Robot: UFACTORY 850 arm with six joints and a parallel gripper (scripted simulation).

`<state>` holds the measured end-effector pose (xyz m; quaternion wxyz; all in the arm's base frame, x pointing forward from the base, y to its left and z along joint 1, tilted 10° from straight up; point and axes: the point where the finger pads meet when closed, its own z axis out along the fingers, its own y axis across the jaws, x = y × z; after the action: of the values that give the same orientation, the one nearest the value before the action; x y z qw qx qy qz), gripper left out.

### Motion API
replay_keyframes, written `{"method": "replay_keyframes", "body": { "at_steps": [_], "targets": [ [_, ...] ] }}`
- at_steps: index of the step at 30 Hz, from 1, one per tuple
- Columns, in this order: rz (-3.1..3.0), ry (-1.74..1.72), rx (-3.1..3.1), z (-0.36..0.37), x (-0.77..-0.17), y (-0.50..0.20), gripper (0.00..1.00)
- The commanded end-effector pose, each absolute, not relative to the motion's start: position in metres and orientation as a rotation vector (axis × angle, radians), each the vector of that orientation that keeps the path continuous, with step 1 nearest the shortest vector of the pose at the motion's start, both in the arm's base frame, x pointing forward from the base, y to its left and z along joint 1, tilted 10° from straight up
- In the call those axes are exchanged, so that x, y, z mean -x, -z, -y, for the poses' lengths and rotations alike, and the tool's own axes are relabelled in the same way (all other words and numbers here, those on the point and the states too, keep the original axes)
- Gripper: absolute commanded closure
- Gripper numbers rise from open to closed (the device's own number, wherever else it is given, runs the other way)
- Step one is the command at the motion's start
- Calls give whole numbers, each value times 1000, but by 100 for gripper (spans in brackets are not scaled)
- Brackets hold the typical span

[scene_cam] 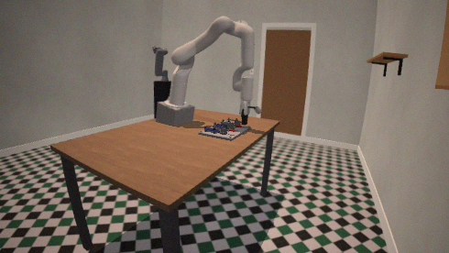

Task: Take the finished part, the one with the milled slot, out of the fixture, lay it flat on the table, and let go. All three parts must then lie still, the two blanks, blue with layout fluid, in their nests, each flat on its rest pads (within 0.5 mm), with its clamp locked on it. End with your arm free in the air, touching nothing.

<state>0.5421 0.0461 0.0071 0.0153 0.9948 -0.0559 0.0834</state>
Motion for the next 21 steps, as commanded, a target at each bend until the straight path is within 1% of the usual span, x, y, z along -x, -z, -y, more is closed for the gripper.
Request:
{"method": "replay_keyframes", "body": {
  "at_steps": [1, 21],
  "targets": [
    [174, -261, -3096, -46, -542, -9, 100],
    [174, -261, -3096, -49, -524, -26, 100]
  ]
}}
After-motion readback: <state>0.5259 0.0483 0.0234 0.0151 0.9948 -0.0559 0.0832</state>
